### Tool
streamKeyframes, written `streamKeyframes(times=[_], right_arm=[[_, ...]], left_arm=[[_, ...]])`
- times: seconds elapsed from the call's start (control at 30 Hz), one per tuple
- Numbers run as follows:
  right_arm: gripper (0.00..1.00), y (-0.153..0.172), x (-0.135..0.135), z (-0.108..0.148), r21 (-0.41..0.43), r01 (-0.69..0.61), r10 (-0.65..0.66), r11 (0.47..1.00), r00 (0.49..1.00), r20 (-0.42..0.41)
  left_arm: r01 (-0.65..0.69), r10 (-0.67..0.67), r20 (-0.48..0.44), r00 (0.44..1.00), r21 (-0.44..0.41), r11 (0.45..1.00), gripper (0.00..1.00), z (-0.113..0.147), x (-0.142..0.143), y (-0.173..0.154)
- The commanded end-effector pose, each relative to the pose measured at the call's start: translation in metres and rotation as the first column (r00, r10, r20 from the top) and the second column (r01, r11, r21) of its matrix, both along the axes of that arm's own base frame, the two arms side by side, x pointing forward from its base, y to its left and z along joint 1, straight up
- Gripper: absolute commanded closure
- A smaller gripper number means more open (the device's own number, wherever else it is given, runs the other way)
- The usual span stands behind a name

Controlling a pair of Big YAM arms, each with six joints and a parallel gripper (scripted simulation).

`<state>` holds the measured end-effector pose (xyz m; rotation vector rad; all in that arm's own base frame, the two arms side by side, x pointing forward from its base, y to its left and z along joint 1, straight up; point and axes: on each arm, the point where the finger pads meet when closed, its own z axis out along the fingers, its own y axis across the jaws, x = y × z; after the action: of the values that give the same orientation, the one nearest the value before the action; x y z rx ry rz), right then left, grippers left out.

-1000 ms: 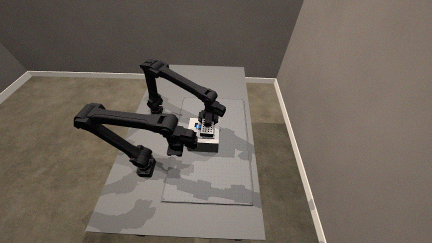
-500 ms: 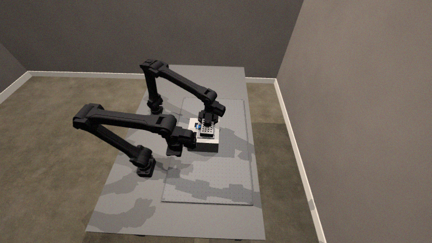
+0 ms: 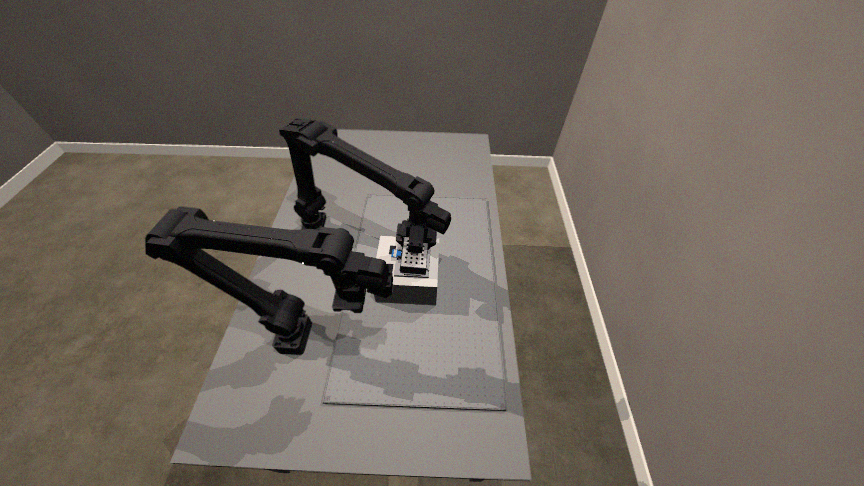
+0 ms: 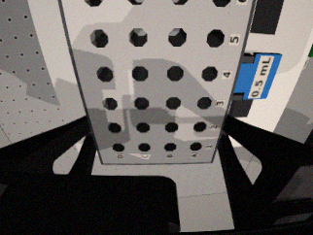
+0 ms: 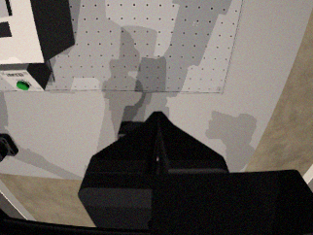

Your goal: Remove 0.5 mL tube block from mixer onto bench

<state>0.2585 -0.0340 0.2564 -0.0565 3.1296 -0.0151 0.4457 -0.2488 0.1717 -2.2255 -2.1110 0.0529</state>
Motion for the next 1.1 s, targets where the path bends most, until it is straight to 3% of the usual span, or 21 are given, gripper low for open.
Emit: streamKeyframes(times=[0.0,1.07], right_arm=[[1.0,0.0015,-0.0007,0.0053,-0.003,-0.017,0.017,1.0,1.0,0.014],[1.0,0.0021,-0.0034,0.0049,0.001,-0.013,0.013,1.0,1.0,0.006]], left_arm=[[0.033,-0.033,0.018,0.999,-0.01,0.999,1.0,0.0136,-0.0059,-0.0038],[0.043,-0.043,0.019,0.999,-0.009,0.999,1.0,0.0141,-0.0051,-0.0038]])
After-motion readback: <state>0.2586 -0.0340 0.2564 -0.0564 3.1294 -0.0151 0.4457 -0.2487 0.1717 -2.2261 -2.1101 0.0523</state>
